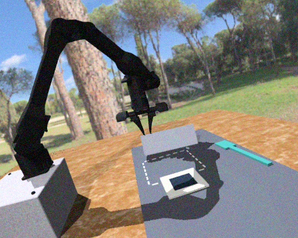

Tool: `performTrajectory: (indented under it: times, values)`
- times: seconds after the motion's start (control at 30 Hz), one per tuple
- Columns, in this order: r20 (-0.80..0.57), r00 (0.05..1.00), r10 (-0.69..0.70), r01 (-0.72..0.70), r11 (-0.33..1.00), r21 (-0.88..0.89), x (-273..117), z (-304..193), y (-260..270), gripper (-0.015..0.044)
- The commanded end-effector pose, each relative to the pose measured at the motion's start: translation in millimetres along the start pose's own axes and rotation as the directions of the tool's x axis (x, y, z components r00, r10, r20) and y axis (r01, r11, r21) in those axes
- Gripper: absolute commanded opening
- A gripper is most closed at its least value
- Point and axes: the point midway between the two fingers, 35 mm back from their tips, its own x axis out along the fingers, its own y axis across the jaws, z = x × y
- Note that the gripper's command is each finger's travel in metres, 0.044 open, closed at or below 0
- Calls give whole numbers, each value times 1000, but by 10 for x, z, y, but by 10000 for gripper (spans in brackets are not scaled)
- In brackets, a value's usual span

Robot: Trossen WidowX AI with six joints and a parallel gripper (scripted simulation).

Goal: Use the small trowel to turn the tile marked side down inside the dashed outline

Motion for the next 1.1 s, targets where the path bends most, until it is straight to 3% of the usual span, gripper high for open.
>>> performTrajectory:
  times: [0.0, 0.6, 1.07]
  values:
    - [-4, 1000, -4, 4, 1000, 1, 13, -20, -15, 100]
    - [0, 1000, 0, 0, 1000, 0, -1, -10, -1, 100]
    - [-7, 1000, -4, 4, 1000, 1, -12, -327, -17, 100]
